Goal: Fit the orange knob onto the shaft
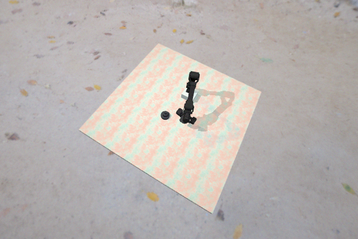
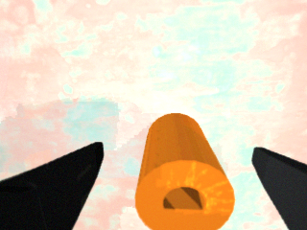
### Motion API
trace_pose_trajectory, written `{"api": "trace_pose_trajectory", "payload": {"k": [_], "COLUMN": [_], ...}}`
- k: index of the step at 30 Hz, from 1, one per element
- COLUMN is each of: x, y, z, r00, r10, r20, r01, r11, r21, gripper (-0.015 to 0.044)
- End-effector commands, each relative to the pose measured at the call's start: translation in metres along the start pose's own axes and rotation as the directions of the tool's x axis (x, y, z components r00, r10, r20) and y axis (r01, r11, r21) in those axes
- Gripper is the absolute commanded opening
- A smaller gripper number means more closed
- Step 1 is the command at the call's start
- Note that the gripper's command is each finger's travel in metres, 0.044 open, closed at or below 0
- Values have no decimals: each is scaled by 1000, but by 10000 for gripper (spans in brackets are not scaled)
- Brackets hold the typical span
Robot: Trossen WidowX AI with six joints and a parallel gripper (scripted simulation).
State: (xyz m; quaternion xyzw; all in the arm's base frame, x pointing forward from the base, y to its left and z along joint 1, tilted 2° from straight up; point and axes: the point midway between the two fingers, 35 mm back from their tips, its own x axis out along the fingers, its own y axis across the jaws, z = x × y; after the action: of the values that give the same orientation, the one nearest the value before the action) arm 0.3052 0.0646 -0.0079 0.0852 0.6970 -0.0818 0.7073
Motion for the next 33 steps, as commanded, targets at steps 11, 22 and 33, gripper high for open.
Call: {"api": "trace_pose_trajectory", "payload": {"k": [11,22,33], "x": [15,15,-43], "y": [-1,-1,3], "z": [-3,-3,6], "r00": [1000,1000,1000], "r10": [-1,-1,0], "r20": [-10,-10,-9], "r01": [1,1,0], "r11": [1000,1000,1000], "r21": [-2,-2,-2], "gripper": [309,138,0]}}
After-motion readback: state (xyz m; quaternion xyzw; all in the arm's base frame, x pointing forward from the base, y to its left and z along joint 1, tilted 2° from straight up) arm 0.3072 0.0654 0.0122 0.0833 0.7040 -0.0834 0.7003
